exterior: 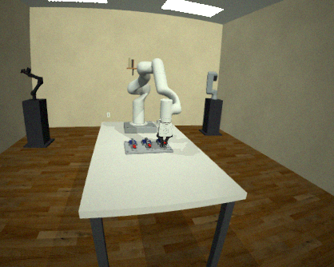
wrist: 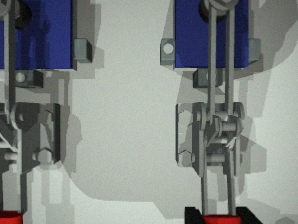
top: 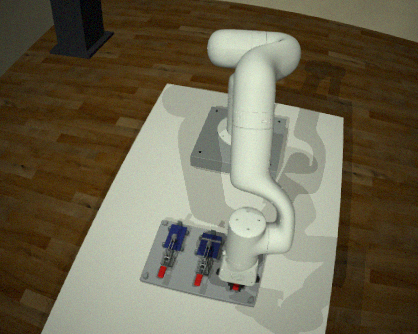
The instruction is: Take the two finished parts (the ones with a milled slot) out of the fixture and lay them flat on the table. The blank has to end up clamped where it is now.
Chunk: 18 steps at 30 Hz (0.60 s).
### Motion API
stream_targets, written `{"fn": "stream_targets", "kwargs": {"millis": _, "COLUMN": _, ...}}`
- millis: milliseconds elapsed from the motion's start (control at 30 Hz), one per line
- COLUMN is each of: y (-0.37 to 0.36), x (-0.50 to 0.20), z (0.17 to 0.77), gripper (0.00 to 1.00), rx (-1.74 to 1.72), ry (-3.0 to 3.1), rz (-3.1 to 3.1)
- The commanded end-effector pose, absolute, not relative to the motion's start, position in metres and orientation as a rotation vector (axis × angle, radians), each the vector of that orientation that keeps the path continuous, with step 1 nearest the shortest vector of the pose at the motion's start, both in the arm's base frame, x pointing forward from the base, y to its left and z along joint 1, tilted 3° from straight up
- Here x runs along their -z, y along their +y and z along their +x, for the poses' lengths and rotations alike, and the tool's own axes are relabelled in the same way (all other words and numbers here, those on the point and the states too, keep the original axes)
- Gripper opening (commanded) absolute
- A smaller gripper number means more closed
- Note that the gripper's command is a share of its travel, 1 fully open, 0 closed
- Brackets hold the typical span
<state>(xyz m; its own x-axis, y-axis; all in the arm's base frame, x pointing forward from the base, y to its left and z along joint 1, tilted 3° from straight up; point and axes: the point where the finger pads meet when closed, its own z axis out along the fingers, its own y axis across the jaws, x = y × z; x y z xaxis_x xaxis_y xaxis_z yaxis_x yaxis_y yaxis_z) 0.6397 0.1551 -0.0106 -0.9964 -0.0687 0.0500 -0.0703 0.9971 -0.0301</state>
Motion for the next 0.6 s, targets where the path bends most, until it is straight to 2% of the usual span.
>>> {"fn": "stream_targets", "kwargs": {"millis": 0, "y": 0.1553, "x": 0.0069, "z": 0.6394, "gripper": 0.00, "rx": -0.049, "ry": -3.092, "rz": 0.108}}
{"fn": "stream_targets", "kwargs": {"millis": 567, "y": 0.1551, "x": -0.0028, "z": 0.6314, "gripper": 0.00, "rx": -0.049, "ry": -3.092, "rz": 0.108}}
